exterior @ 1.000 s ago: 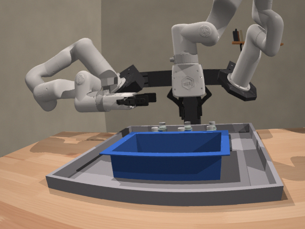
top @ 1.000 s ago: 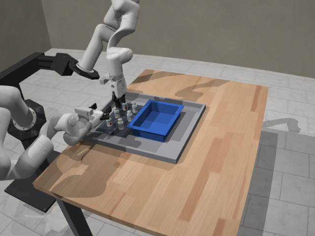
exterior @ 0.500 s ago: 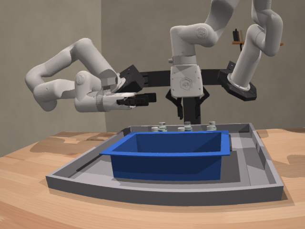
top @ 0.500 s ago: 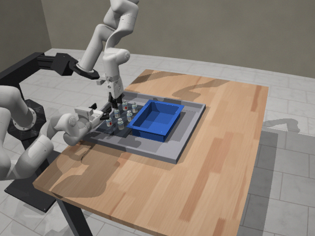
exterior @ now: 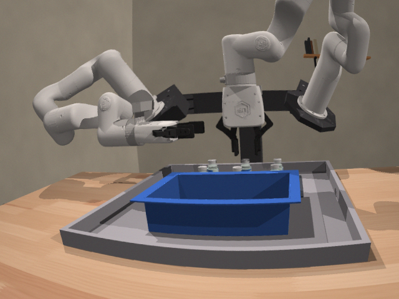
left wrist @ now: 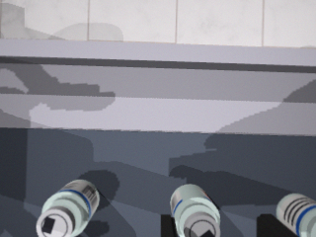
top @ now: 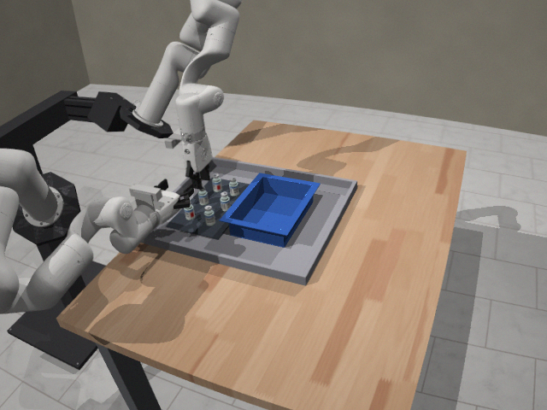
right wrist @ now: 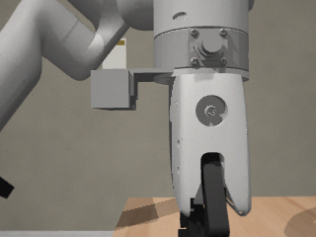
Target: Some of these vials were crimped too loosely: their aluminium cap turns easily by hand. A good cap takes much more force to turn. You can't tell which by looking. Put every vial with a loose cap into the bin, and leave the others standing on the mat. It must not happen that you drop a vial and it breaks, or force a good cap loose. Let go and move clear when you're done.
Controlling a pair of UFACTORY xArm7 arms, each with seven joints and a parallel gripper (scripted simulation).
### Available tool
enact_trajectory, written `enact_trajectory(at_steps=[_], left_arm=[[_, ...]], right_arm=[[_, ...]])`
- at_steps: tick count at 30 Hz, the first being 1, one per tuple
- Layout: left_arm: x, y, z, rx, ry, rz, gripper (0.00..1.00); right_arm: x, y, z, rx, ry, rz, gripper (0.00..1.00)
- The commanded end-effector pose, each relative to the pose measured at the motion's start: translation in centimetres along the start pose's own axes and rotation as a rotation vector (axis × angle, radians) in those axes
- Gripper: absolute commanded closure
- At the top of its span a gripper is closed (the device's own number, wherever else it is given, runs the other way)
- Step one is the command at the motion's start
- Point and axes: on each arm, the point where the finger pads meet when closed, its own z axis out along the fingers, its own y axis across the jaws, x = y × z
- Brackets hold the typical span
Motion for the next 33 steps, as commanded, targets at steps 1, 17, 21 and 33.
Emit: enact_trajectory(at_steps=[1, 17, 21, 33], left_arm=[[0.0, -0.2, -0.1, 0.004, -0.002, 0.001, 0.50], [0.2, -0.3, 0.6, 0.004, -0.002, 0.001, 0.50], [0.2, -0.3, 1.1, 0.004, -0.002, 0.001, 0.50], [0.2, -0.3, 1.6, 0.004, -0.002, 0.001, 0.50]], right_arm=[[0.2, 0.0, 0.0, 0.001, 0.003, -0.003, 0.00], [0.2, 0.0, 0.0, 0.001, 0.003, -0.003, 0.00], [0.2, 0.0, 0.0, 0.001, 0.003, -0.003, 0.00], [0.2, 0.0, 0.0, 0.001, 0.003, -0.003, 0.00]])
